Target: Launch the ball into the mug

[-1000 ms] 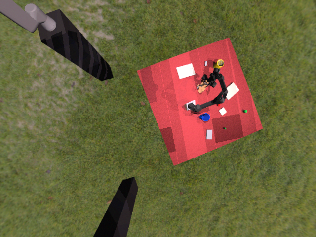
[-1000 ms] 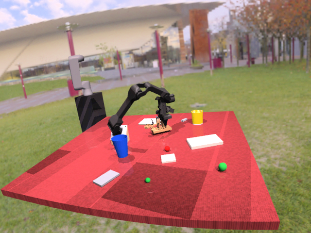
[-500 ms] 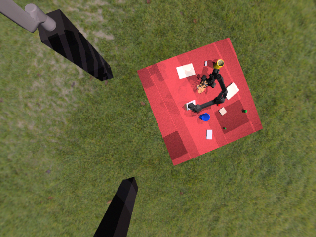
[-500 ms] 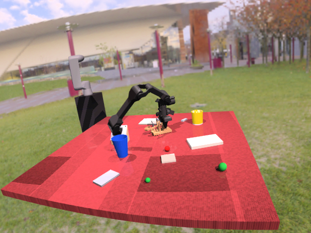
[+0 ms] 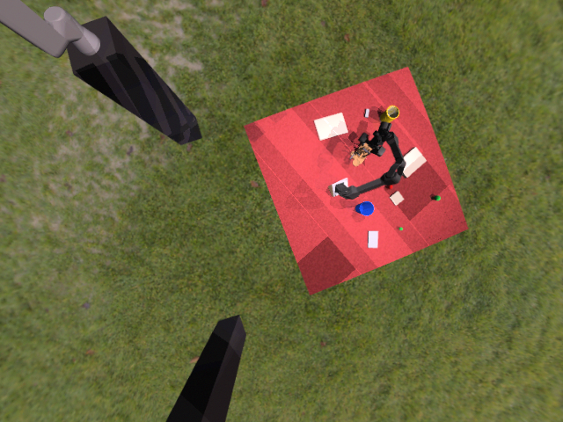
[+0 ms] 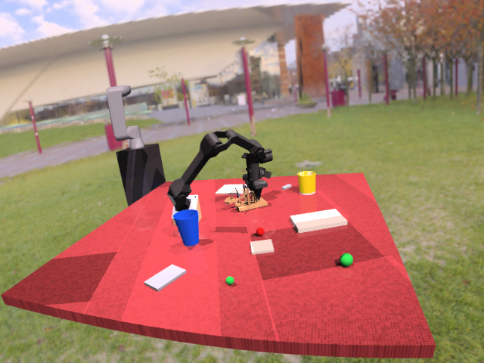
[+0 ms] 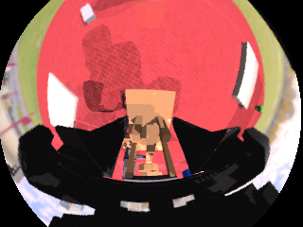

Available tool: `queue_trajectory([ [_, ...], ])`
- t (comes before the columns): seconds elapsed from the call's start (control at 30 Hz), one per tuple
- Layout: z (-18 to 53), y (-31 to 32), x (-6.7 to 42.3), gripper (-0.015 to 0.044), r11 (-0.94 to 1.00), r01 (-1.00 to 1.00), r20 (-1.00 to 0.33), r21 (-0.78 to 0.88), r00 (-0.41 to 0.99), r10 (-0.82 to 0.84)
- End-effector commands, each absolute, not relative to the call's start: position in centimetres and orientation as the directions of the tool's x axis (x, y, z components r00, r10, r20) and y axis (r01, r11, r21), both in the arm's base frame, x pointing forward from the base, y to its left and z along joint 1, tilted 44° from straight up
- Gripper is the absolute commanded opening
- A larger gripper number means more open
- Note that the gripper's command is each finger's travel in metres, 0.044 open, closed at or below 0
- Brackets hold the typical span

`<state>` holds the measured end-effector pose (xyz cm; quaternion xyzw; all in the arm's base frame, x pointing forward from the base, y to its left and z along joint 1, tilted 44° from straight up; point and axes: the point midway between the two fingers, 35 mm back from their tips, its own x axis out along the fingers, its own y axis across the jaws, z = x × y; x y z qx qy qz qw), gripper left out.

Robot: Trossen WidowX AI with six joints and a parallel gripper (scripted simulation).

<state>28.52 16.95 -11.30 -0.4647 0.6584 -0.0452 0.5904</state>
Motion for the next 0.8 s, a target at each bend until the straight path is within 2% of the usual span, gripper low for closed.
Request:
queue_trajectory([
  [0.0,-9.8,18.6,28.5,0.042,0.568,-0.556,-0.739,-0.606,0.129,-0.661],
  [0.03,-8.6,19.8,28.3,0.044,0.569,-0.557,-0.74,-0.605,0.129,-0.66],
  [0.2,-4.1,23.6,27.2,0.044,0.569,-0.558,-0.74,-0.604,0.128,-0.66],
  [0.5,-4.7,22.9,27.1,0.044,0.563,-0.562,-0.737,-0.606,0.131,-0.663],
  [0.63,-7.8,20.1,27.6,0.044,0.562,-0.561,-0.736,-0.607,0.132,-0.664],
  [0.77,-8.0,19.9,27.7,0.044,0.562,-0.561,-0.736,-0.607,0.132,-0.664],
])
